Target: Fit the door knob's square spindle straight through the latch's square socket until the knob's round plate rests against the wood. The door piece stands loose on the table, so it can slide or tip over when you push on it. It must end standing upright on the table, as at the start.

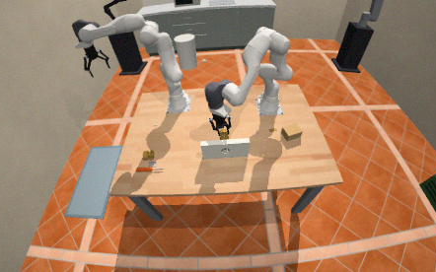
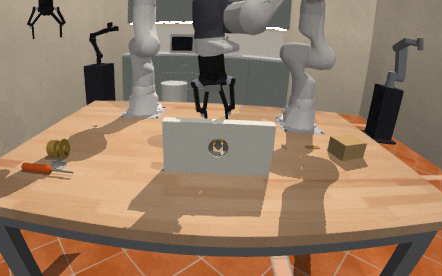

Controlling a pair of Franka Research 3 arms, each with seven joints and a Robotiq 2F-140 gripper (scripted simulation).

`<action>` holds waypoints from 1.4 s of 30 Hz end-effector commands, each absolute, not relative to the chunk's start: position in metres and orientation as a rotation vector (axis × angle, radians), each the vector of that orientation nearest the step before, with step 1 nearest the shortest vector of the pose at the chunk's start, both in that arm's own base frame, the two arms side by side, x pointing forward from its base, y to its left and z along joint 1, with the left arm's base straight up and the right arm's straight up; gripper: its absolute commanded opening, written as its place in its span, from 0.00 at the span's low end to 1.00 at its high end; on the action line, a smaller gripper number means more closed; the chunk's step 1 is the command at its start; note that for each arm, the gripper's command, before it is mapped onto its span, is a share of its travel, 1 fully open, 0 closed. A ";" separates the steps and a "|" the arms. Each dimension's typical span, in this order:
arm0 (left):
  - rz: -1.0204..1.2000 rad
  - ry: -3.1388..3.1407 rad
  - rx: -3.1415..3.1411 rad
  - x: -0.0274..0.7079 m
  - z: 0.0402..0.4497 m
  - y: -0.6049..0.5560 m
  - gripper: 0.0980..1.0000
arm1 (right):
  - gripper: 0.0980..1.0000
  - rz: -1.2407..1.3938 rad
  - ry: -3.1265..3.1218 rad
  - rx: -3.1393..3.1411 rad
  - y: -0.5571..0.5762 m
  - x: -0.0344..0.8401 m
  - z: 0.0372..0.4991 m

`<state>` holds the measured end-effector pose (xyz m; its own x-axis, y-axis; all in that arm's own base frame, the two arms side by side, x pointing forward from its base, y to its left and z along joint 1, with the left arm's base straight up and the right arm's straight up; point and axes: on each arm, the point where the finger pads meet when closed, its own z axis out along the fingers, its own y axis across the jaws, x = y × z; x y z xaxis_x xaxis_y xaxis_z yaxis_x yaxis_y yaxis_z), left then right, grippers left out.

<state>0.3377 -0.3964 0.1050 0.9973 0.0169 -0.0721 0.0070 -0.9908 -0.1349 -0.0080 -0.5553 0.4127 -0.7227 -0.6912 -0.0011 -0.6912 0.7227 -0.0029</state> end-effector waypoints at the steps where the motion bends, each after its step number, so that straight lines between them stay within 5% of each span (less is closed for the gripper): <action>1: 0.103 -0.010 -3.007 0.341 0.107 -0.397 0.36 | 1.00 0.000 2.913 -1.176 -0.554 -0.010 0.413; 42: 0.103 -0.009 -3.007 0.351 0.107 -0.397 0.36 | 1.00 0.000 2.913 -1.176 -0.554 -0.010 0.413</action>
